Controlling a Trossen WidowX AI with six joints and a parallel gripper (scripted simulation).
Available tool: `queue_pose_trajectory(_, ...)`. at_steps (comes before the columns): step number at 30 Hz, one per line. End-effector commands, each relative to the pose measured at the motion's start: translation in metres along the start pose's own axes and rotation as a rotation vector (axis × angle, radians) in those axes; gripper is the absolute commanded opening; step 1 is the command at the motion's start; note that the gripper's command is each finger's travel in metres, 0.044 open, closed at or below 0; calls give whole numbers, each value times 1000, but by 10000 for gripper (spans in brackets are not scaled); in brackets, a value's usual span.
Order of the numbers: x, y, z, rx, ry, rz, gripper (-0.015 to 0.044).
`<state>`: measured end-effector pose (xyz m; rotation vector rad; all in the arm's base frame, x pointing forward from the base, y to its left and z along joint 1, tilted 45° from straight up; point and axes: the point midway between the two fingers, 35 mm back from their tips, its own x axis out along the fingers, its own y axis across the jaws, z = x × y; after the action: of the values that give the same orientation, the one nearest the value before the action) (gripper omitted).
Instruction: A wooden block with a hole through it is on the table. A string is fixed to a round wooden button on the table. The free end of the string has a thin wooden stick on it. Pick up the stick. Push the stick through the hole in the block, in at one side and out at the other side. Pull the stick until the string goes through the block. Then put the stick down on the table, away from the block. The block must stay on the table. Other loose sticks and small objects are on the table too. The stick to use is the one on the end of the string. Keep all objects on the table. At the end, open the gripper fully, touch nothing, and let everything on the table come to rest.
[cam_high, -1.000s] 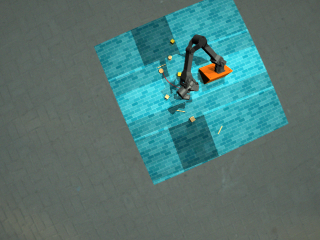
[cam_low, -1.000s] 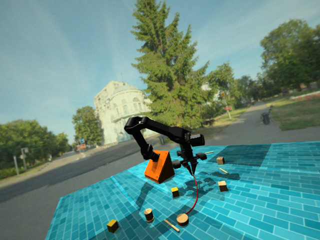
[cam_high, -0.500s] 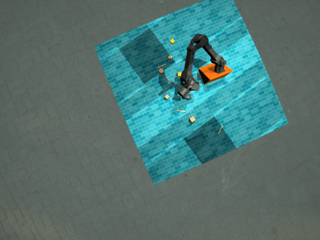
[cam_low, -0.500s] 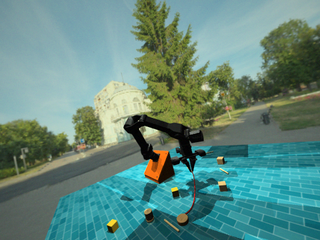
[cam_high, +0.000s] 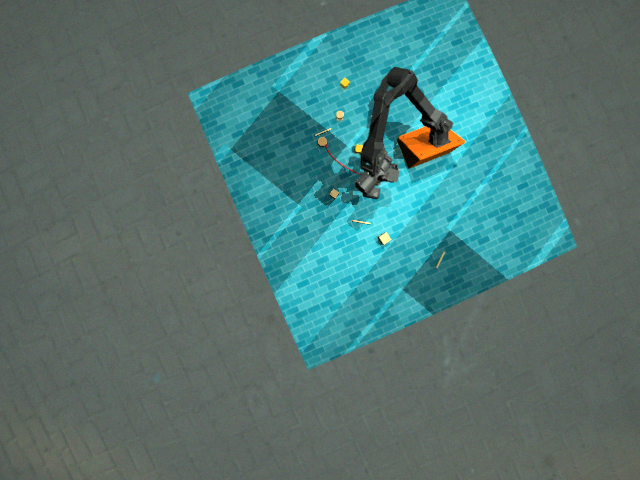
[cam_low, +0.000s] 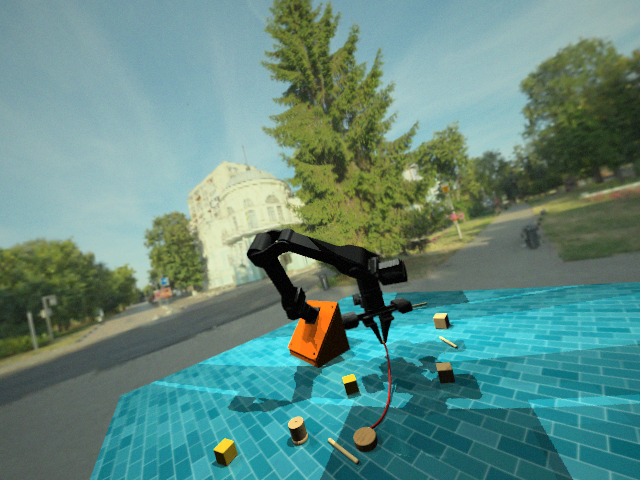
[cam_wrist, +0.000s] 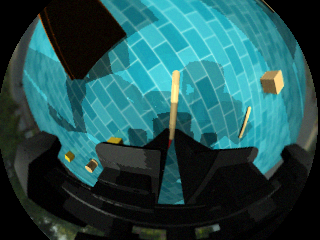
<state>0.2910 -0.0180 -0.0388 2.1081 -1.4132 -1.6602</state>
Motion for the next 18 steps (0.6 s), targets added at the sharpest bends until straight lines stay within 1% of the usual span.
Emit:
queue_pose_trajectory(1,0,-1,-3,109,-2,-1,0)
queue_pose_trajectory(18,-1,-4,-18,735,-4,-2,0)
